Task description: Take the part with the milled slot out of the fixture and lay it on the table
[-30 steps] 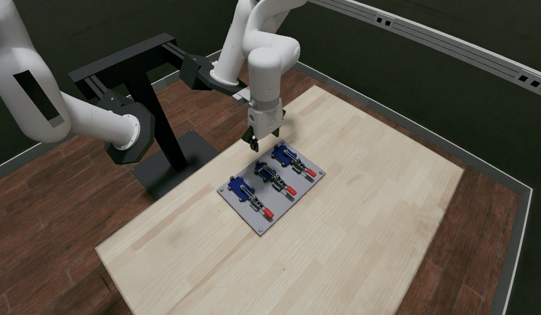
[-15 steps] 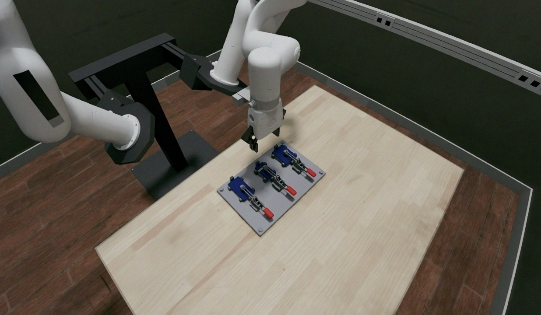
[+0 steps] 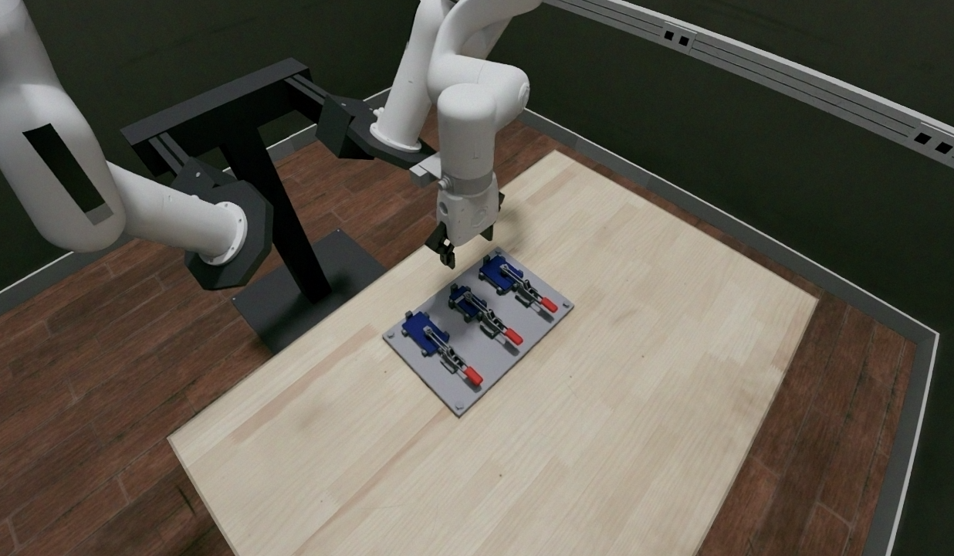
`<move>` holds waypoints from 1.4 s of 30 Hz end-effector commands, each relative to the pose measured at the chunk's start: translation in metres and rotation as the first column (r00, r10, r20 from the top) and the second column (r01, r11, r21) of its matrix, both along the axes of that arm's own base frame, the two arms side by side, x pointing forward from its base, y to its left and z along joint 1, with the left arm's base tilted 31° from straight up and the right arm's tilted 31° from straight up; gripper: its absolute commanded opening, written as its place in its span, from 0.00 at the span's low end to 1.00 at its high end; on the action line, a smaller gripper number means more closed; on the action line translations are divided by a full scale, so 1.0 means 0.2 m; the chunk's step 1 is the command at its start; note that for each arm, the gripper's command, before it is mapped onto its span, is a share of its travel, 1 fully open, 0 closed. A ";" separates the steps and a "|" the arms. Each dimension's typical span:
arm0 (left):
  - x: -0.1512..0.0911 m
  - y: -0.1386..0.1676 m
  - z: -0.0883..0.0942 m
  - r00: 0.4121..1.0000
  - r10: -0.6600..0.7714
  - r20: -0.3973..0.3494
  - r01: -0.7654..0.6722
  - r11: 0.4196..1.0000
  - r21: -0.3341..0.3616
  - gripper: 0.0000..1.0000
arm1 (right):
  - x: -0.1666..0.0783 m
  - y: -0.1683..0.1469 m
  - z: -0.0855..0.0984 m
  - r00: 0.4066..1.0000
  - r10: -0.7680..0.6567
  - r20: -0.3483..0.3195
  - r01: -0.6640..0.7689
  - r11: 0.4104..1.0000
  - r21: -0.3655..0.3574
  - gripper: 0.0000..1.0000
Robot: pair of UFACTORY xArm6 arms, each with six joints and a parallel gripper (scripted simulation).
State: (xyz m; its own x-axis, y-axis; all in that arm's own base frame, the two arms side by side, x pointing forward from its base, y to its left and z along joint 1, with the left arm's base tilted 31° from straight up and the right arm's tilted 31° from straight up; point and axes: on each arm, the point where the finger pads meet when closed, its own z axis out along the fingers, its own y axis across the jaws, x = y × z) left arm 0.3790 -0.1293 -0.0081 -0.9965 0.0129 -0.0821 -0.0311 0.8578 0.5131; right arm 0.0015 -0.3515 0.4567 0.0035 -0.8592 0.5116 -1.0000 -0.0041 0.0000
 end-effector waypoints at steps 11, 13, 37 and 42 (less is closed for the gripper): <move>0.01 -0.01 0.01 1.000 -0.001 0.003 0.001 1.000 -0.003 0.48 | 0.00 0.00 0.01 1.000 0.000 0.000 0.000 1.000 -0.004 1.00; 0.01 -0.01 0.01 1.000 -0.001 0.003 0.001 1.000 -0.003 0.48 | 0.00 0.00 0.01 1.000 0.000 0.000 0.000 1.000 -0.004 1.00; 0.01 -0.01 0.01 1.000 -0.001 0.003 0.001 1.000 -0.003 0.48 | 0.00 0.00 0.01 1.000 0.000 0.000 0.000 1.000 -0.004 1.00; 0.01 -0.01 0.01 1.000 -0.001 0.003 0.001 1.000 -0.003 0.48 | 0.00 0.00 0.01 1.000 0.000 0.000 0.000 1.000 -0.004 1.00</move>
